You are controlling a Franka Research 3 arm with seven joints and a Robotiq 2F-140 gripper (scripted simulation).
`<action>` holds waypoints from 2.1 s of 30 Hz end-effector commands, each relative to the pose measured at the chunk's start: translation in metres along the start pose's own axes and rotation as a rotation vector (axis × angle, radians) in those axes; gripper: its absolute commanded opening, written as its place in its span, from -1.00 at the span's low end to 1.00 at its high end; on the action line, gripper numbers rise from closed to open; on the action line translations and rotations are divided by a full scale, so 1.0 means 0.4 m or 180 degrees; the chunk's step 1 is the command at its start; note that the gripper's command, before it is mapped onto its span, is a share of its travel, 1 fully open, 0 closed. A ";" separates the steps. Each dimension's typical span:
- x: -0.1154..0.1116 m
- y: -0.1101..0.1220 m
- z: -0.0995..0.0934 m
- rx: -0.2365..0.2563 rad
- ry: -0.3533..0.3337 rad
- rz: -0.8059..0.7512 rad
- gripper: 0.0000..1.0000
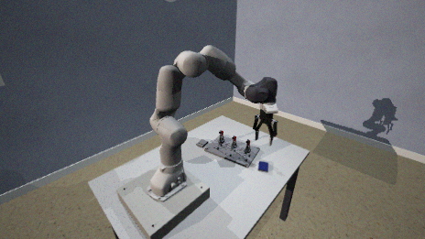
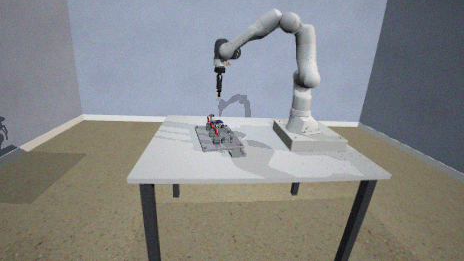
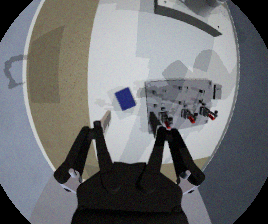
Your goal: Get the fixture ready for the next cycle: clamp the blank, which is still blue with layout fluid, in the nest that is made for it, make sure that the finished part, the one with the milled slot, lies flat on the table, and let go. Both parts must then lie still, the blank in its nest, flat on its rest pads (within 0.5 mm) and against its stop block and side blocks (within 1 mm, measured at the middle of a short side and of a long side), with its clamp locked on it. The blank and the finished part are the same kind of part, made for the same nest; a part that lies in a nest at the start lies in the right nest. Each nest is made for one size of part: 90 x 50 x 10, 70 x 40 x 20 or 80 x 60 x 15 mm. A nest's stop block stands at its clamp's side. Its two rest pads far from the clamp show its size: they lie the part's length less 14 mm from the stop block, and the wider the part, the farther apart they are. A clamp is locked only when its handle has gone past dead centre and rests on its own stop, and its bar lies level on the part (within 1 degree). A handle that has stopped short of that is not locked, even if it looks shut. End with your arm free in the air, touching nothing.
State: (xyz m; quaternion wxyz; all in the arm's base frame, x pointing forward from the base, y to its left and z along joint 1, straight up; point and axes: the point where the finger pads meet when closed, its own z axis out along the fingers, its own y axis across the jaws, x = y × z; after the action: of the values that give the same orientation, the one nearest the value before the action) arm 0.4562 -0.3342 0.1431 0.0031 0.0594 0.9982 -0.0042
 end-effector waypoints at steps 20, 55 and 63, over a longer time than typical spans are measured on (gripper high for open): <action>-0.004 -0.056 0.004 -0.0042 0.0020 -0.0396 0.16; -0.004 -0.056 0.004 -0.0045 0.0013 -0.1411 0.16; -0.004 -0.056 0.004 -0.0045 0.0013 -0.1412 0.16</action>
State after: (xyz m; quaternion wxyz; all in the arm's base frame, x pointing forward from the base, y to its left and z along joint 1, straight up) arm 0.4557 -0.3559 0.1404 0.0009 -0.1413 0.9900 0.0035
